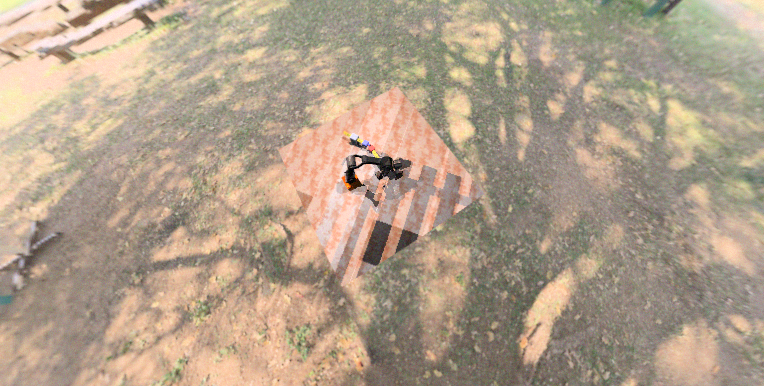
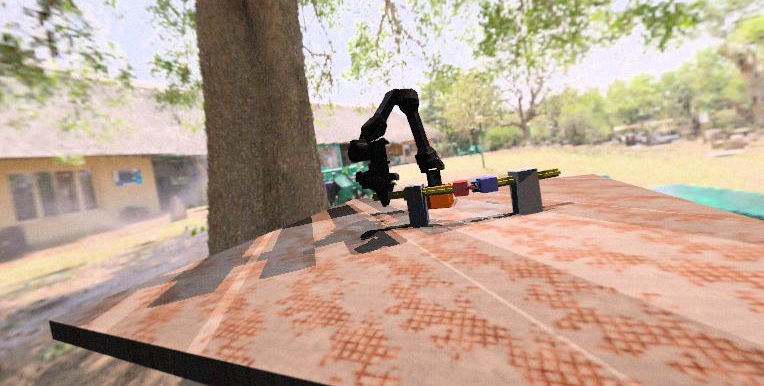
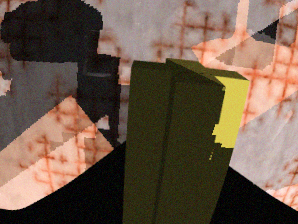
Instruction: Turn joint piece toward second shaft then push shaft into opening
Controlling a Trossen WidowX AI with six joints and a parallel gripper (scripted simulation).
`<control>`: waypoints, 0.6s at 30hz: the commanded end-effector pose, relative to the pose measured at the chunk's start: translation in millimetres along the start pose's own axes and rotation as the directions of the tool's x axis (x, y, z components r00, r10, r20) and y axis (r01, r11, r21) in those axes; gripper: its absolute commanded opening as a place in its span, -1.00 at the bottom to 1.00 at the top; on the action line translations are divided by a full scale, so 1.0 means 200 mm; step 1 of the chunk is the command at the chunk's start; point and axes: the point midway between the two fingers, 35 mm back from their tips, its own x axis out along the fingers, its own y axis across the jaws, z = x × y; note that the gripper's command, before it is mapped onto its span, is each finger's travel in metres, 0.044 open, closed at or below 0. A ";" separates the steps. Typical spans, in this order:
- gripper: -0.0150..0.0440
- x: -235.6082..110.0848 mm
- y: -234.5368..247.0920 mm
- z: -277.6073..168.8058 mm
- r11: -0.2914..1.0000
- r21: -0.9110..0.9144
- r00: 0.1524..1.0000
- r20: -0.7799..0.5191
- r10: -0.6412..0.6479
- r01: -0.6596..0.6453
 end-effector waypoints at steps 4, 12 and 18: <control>-0.49 0.00 0.00 0.00 1.000 0.000 1.000 0.000 0.000 0.000; -0.31 0.00 0.00 0.00 1.000 0.000 1.000 0.000 0.000 0.000; -0.26 0.00 0.00 0.00 1.000 0.000 1.000 0.000 0.000 0.000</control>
